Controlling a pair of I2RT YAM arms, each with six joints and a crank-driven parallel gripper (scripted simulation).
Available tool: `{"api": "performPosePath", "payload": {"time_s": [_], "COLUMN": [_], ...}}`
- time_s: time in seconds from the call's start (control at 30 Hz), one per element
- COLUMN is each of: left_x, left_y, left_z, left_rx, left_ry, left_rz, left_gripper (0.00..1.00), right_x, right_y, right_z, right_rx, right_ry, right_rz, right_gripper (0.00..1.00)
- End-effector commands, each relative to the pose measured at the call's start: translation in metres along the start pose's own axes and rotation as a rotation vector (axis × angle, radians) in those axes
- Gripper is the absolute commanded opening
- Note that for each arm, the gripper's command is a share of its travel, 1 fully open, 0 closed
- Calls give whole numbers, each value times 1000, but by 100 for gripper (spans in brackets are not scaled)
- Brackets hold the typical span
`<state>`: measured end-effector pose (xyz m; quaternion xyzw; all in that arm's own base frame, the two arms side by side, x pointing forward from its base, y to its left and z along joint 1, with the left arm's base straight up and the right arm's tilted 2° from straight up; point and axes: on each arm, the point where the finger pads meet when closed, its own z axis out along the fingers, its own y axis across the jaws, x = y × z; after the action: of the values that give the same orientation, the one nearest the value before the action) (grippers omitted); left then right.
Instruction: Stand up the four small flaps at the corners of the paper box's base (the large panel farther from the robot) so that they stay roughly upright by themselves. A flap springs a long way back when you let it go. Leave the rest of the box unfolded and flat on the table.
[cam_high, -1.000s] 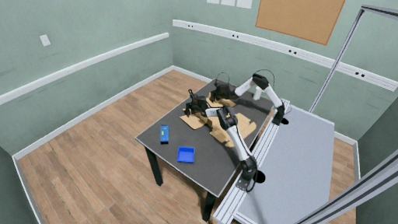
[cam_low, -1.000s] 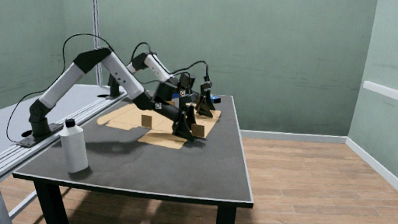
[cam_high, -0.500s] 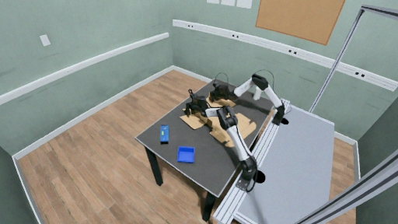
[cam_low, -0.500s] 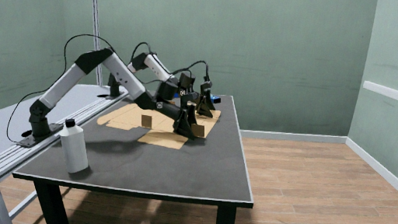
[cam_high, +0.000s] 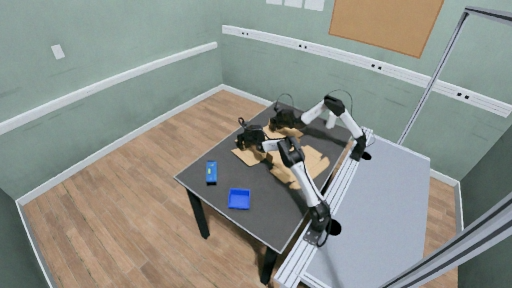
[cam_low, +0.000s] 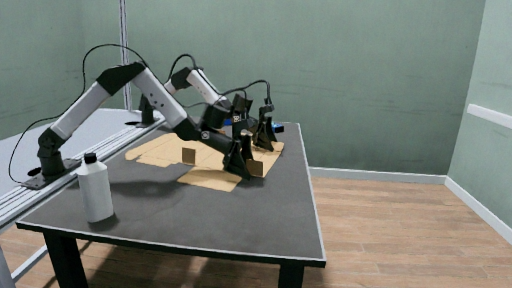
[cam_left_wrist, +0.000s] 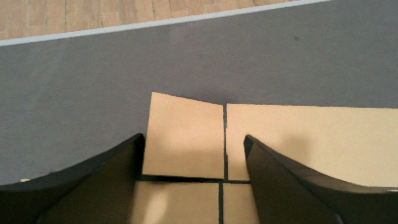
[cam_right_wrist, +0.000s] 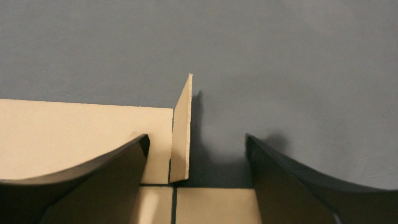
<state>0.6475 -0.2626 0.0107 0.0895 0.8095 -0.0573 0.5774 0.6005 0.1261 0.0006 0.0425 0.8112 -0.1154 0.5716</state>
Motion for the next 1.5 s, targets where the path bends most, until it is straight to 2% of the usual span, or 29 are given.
{"api": "performPosePath", "payload": {"time_s": [0.0,0.43,0.73,0.87,1.03,1.07,1.1,1.2,1.27,1.3,1.47], "left_x": [-21,-27,-50,-35,-35,-19,-40,-34,-26,-4,-3], "left_y": [3,-2,2,1,1,0,1,-2,-8,-8,-8], "left_z": [-8,-11,-8,-4,-3,-3,-5,-4,-3,3,4], "left_rx": [34,57,61,63,66,60,67,65,62,56,55], "left_ry": [-8,-7,-47,-25,-23,-3,-30,-21,-11,12,13], "left_rz": [-38,-81,-106,-112,-116,-104,-118,-115,-110,-106,-105], "left_gripper": [81,81,81,81,81,81,81,81,81,81,81], "right_x": [15,15,15,15,15,15,15,15,15,15,15], "right_y": [8,8,8,8,8,8,8,8,8,8,8], "right_z": [2,2,2,2,2,2,2,2,2,2,2], "right_rx": [-3,-3,-3,-3,-3,-3,-3,-3,-3,-3,-3], "right_ry": [26,26,26,26,26,26,26,26,26,26,26], "right_rz": [-32,-32,-32,-32,-32,-32,-32,-32,-32,-32,-32], "right_gripper": [81,81,81,81,81,81,81,81,81,81,81]}}
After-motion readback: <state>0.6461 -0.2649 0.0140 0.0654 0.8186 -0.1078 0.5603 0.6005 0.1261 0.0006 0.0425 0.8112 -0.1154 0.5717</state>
